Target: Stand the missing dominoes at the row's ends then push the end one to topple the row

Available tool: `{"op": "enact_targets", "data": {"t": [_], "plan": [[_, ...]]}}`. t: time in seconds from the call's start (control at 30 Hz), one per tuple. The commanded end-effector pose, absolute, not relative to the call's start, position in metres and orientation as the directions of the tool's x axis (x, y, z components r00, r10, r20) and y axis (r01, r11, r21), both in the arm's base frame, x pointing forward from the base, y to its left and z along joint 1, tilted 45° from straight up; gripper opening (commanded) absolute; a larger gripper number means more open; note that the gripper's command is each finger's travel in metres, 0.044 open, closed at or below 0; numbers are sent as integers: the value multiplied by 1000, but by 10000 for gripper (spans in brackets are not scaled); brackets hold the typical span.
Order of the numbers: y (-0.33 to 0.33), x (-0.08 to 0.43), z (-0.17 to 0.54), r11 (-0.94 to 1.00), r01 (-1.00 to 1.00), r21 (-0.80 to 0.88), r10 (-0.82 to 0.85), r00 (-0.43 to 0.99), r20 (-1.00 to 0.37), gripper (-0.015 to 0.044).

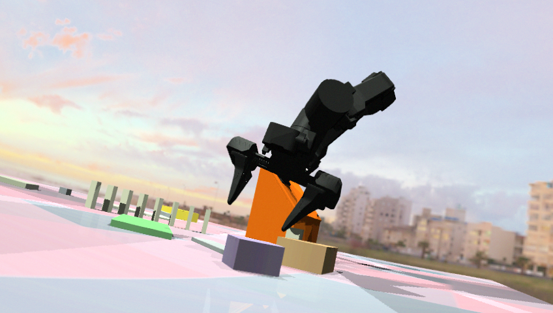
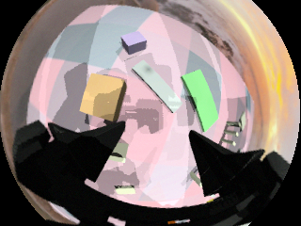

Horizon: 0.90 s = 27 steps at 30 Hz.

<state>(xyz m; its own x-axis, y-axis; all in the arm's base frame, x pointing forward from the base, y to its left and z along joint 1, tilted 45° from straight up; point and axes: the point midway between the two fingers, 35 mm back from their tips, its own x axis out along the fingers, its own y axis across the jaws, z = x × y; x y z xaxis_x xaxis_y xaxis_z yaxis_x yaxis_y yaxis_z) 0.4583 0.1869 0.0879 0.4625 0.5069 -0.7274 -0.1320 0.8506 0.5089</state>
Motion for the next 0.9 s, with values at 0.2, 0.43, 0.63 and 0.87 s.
{"op": "enact_targets", "data": {"t": [0.2,0.43,0.63,0.87], "plan": [[178,408,149,707,-106,699,707,92,-701,440],[178,407,150,707,-106,699,707,92,-701,440],[201,412,127,707,-106,699,707,92,-701,440],[224,413,104,705,-106,702,710,92,-699,440]]}}
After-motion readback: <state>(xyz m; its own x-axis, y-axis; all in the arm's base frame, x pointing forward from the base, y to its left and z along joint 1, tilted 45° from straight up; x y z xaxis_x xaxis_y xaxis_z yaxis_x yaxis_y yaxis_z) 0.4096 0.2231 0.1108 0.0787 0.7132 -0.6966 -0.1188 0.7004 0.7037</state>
